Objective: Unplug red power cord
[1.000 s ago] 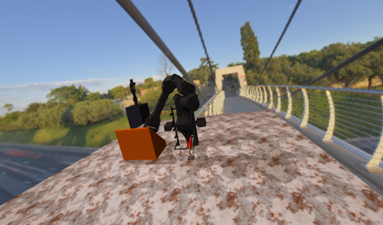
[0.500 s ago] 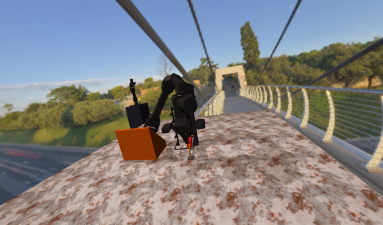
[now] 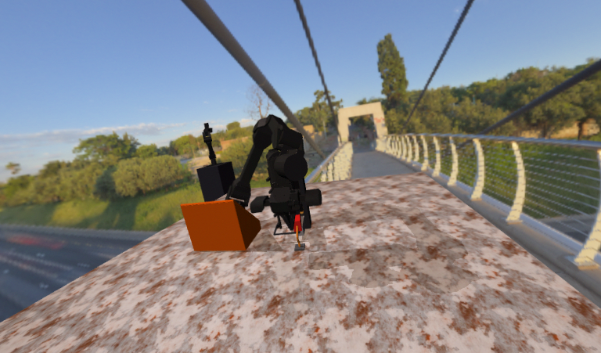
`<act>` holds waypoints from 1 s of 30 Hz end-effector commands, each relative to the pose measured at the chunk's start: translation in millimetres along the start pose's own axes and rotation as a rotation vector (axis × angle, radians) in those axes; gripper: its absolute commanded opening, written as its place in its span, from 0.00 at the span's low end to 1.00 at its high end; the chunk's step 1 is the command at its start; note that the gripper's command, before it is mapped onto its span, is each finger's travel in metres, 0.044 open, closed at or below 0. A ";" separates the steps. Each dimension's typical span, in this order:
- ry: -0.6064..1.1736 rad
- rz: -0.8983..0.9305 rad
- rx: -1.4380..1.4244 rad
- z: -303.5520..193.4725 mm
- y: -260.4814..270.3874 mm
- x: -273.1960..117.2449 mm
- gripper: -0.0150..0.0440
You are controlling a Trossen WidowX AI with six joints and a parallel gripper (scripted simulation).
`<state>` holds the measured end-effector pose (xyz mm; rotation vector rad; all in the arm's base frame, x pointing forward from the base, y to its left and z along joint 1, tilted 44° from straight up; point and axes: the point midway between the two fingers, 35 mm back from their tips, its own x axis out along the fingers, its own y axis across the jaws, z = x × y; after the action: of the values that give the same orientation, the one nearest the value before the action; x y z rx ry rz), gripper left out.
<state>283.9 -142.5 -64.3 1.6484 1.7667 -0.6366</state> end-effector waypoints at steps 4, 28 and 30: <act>-0.002 -0.004 -0.005 7.9 3.6 0.0 0.25; -0.002 -0.004 -0.005 8.1 1.5 -0.4 0.25; -0.002 -0.004 -0.005 8.1 1.7 -0.5 0.25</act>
<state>287.0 -147.7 -69.5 1.6503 1.7669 -0.6364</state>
